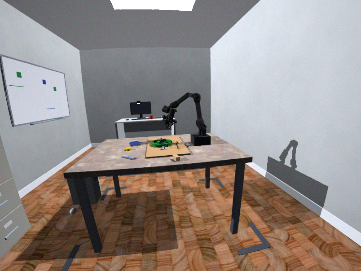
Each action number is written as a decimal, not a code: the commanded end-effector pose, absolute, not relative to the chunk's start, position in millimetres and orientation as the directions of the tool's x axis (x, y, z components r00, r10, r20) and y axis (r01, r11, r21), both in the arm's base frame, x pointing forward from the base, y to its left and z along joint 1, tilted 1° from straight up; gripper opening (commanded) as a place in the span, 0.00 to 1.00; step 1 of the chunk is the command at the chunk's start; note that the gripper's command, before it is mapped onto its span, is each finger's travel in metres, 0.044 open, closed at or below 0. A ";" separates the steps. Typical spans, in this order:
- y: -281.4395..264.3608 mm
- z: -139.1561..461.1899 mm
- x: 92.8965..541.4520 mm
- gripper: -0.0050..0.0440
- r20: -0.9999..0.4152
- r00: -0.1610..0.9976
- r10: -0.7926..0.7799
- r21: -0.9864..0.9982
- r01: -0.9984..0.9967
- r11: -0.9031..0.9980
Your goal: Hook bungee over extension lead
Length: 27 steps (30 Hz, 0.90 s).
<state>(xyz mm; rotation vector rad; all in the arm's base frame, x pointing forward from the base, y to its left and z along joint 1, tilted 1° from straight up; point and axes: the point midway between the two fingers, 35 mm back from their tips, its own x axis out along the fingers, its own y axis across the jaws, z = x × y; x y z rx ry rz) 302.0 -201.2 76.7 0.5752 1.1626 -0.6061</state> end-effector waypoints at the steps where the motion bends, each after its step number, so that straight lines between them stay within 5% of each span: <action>1: -181.2 74.7 310.6 0.41 -0.955 0.271 -0.118 0.124 0.728 0.674; 27: -83.6 61.2 332.3 0.41 -0.977 0.211 -0.028 0.170 0.851 0.497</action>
